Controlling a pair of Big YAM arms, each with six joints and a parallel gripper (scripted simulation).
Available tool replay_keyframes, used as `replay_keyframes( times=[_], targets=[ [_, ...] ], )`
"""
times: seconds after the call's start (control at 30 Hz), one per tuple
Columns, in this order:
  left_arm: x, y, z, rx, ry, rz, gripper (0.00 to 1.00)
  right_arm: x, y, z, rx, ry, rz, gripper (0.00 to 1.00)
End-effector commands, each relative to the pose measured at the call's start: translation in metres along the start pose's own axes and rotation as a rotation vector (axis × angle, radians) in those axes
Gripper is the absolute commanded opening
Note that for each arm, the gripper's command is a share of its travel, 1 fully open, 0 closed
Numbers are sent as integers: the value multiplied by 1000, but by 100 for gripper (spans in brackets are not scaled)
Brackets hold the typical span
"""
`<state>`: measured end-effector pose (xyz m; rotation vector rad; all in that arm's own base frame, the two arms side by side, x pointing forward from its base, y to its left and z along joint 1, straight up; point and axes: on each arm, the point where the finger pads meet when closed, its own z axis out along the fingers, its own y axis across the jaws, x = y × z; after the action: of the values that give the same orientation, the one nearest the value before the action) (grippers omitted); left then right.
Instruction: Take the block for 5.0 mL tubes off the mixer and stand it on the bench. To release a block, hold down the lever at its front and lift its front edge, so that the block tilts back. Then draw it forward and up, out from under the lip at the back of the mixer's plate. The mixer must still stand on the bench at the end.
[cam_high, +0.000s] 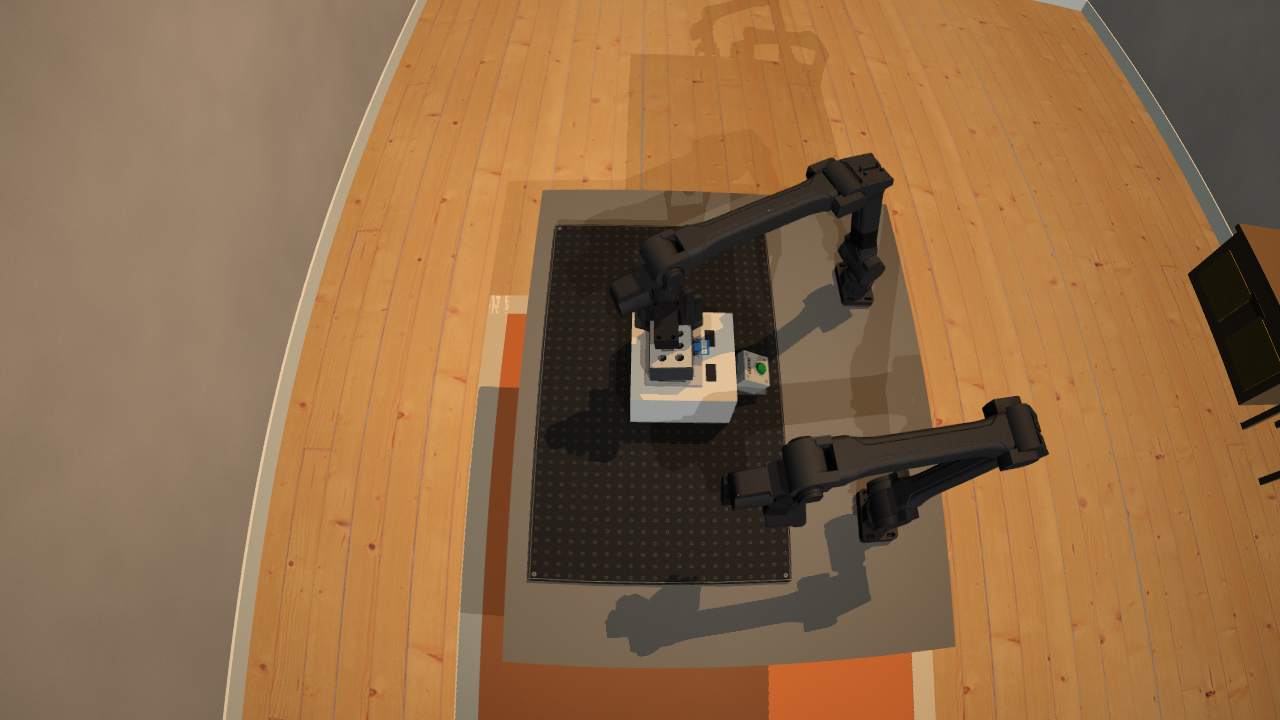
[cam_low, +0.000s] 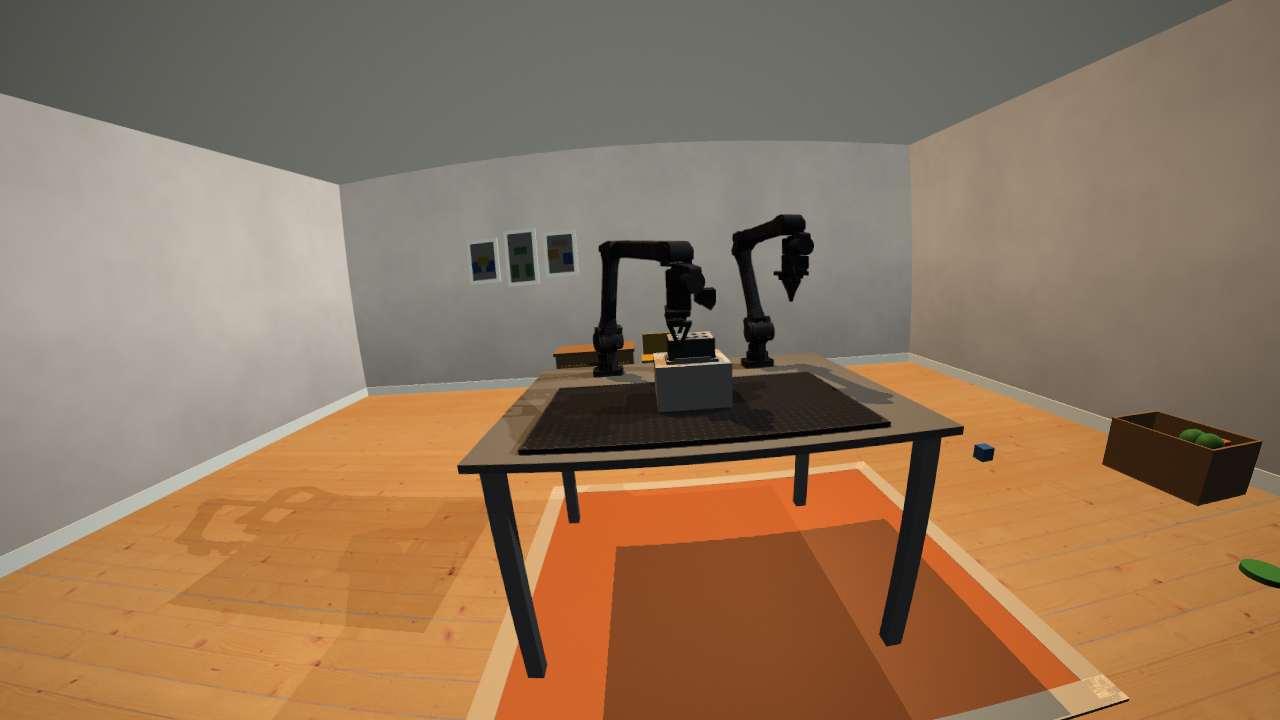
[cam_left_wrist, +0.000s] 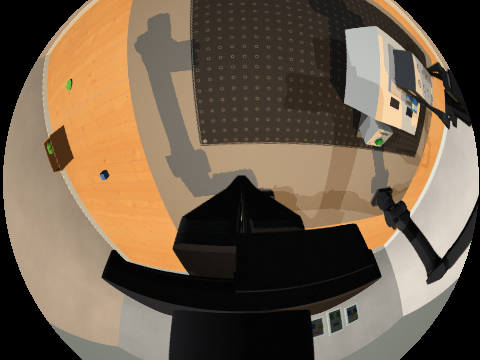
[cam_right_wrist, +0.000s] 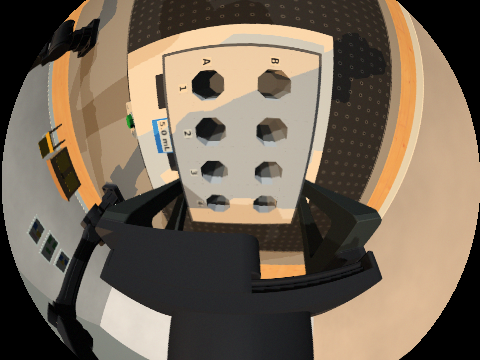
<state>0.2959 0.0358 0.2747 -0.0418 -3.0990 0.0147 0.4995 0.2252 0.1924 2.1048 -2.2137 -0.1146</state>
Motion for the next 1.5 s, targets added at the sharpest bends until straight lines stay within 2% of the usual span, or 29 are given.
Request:
replay_keyframes(
  times=[0.0, 0.57, 0.97, 1.47],
  targets=[
    [3, -3, -6, 0, -13, 8, 0, -4, -7, -25, 51, -31, 22, 0],
    [5, -3, -11, -3, -30, 9, 0, -4, -6, -25, 51, -32, 23, 0],
    [-1, -2, 0, 3, 9, 9, 0, -4, -6, -25, 51, -33, 24, 0],
    [-2, -2, 1, 3, 14, 10, 0, -4, -6, -25, 52, -33, 24, 0]
  ],
)
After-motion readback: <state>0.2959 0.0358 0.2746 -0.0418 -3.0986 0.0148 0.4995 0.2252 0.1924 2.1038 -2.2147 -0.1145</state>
